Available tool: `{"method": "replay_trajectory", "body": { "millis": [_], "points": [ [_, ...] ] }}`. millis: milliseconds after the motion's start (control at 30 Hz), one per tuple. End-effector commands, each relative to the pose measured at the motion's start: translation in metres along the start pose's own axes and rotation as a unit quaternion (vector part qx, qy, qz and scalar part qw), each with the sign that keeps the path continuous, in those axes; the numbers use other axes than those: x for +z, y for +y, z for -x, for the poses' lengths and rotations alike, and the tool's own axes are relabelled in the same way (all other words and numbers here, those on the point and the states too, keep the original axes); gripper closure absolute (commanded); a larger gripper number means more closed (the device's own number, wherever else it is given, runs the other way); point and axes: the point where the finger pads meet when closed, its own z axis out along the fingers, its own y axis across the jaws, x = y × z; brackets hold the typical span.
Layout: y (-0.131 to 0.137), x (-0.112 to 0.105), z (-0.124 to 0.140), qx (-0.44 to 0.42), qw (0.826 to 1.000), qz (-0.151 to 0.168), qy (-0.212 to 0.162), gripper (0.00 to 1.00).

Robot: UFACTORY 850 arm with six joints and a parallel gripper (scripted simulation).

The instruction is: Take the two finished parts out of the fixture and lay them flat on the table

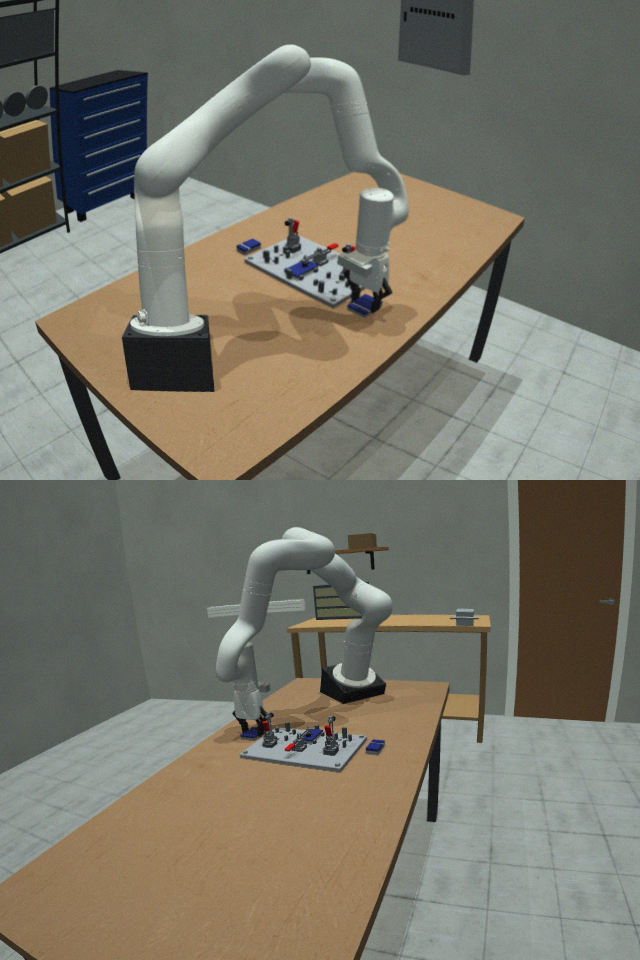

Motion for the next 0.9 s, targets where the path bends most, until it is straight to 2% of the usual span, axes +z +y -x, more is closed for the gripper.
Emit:
{"method": "replay_trajectory", "body": {
  "millis": [0,400,433,867],
  "points": [
    [-0.0004,-0.0005,0.0008,0.0,1.0,0.0,-0.001,1.0],
    [-0.0004,-0.0005,0.0008,0.0,1.0,0.0,-0.001,1.0],
    [-0.0004,-0.0005,0.0008,0.0,1.0,0.0,-0.001,0.05],
    [-0.0004,-0.0005,0.0008,0.0,1.0,0.0,-0.001,0.05]
  ]
}}
